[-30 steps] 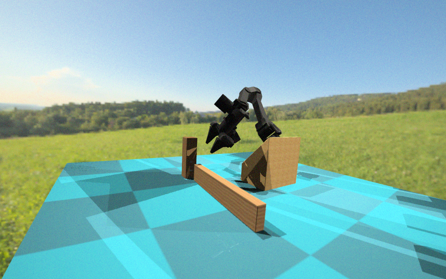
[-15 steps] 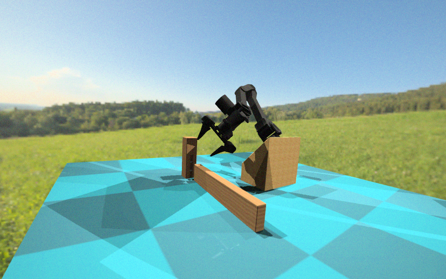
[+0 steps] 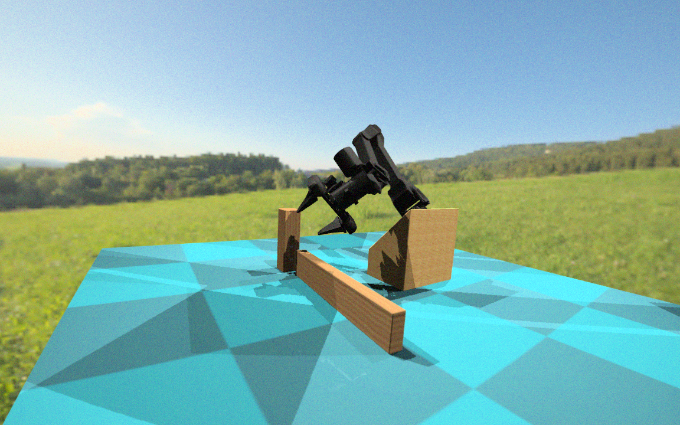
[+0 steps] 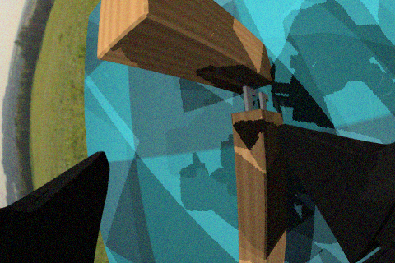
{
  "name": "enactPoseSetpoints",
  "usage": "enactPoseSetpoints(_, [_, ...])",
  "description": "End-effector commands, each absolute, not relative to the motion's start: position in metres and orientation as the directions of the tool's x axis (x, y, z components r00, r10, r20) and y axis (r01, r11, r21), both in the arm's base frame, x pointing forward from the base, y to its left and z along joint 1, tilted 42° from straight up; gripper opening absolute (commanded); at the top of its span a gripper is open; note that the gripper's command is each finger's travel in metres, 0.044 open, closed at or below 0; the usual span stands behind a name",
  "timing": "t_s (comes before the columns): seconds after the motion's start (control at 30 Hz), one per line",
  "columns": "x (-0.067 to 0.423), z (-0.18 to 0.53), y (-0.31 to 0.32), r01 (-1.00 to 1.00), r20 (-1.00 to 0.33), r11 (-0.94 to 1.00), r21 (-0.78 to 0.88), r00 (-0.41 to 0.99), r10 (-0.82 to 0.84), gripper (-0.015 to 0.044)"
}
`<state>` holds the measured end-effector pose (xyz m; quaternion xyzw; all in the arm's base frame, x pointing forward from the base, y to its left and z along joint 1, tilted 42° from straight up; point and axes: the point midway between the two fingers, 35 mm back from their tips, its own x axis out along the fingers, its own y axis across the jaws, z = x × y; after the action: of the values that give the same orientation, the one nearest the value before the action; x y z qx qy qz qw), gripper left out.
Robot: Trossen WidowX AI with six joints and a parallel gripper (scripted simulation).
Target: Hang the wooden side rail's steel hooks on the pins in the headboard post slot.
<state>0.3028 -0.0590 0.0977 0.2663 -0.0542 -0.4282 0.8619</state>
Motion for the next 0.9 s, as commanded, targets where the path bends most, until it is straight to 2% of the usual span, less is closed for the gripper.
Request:
enactPoseSetpoints(0.0, [0.287,0.0856,-0.0626,0.763,-0.073,0.617,-0.192,0.616,-0.784,0.044])
enactPoseSetpoints(0.17, [0.2833,0.0868,-0.0631,0.704,-0.05,0.578,-0.412,0.616,-0.786,0.044])
enactPoseSetpoints(0.87, [0.2832,0.0869,-0.0631,0.701,-0.049,0.576,-0.421,0.616,-0.786,0.044])
